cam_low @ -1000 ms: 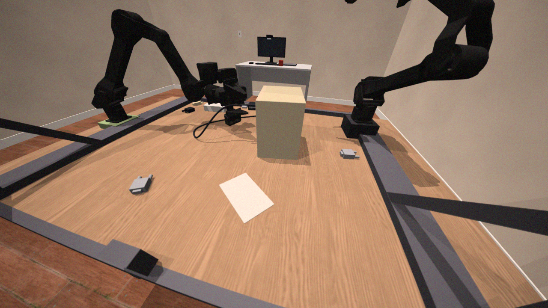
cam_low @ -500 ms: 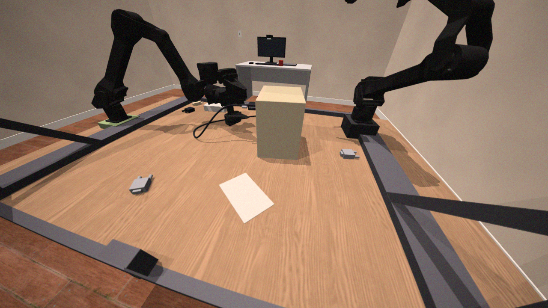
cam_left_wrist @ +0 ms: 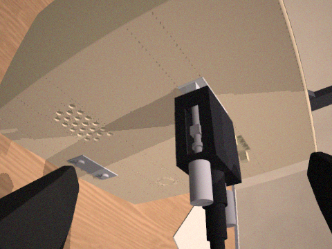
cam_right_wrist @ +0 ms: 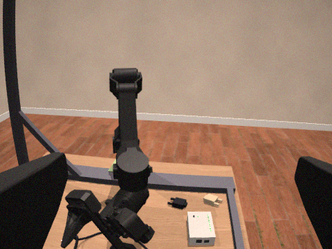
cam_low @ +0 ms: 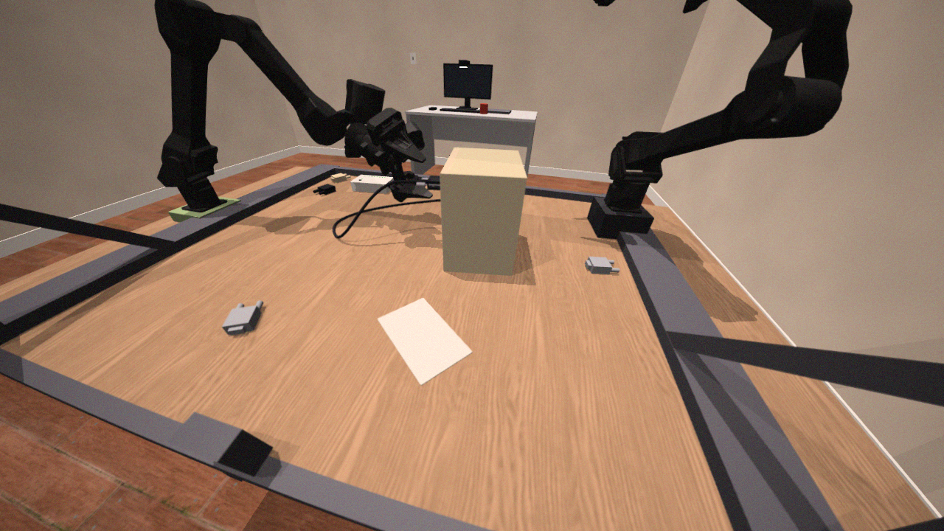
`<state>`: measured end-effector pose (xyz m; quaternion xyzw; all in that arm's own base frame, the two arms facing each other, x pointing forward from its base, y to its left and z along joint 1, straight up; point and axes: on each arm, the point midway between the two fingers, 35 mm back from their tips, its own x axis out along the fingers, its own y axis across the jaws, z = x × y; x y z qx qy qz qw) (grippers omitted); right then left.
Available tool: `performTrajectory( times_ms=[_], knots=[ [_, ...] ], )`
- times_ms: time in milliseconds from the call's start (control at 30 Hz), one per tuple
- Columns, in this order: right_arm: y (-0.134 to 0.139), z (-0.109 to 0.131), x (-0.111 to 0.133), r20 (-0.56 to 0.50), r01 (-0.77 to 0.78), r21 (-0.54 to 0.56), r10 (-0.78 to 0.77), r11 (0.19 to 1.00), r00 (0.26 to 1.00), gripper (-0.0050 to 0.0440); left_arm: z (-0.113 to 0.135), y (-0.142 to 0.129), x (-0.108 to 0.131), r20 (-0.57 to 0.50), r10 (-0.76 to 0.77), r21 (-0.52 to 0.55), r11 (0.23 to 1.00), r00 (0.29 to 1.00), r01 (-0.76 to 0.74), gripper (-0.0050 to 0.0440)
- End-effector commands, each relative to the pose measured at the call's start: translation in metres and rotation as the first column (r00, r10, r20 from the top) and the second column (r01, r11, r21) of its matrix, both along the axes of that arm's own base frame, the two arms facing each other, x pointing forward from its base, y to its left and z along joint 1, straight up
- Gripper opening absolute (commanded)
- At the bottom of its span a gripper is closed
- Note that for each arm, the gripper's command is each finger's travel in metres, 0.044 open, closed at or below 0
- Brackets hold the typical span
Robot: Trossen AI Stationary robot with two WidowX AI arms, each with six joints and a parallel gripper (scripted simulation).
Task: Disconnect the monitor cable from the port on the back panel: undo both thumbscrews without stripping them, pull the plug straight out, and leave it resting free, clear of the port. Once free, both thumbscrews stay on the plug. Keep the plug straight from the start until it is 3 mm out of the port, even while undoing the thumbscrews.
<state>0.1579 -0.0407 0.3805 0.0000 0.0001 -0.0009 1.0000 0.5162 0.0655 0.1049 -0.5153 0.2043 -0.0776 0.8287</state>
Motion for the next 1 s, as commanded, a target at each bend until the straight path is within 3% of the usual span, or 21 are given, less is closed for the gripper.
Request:
performTrajectory(
  times_ms=[0, 200, 367, 433, 867, 967],
  knots=[
    [0.0012, 0.0027, -0.0003, 0.001, -0.002, -0.005, 0.002, 1.000, 1.000, 0.0440, 0.0157, -0.0021, -0.0018, -0.004, -0.016, 0.117, 0.993, 1.000, 0.016, 0.0440],
    [0.0012, 0.0027, -0.0003, 0.001, -0.002, -0.005, 0.002, 1.000, 1.000, 0.0440, 0.0160, -0.0023, -0.0025, -0.009, -0.018, 0.131, 0.991, 1.000, 0.019, 0.0440],
    [0.0012, 0.0027, -0.0003, 0.001, -0.002, -0.005, 0.002, 1.000, 1.000, 0.0440, 0.0160, -0.0023, -0.0025, -0.009, -0.018, 0.131, 0.991, 1.000, 0.019, 0.0320],
    [0.0012, 0.0027, -0.0003, 0.001, -0.002, -0.005, 0.002, 1.000, 1.000, 0.0440, 0.0160, -0.0023, -0.0025, -0.009, -0.018, 0.131, 0.991, 1.000, 0.019, 0.0320],
    [0.0012, 0.0027, -0.0003, 0.001, -0.002, -0.005, 0.002, 1.000, 1.000, 0.0440, 0.0160, -0.0023, -0.0025, -0.009, -0.018, 0.131, 0.991, 1.000, 0.019, 0.0008],
    [0.0012, 0.0027, -0.0003, 0.001, -0.002, -0.005, 0.002, 1.000, 1.000, 0.0440, 0.0160, -0.0023, -0.0025, -0.009, -0.018, 0.131, 0.991, 1.000, 0.019, 0.0000]
  ],
)
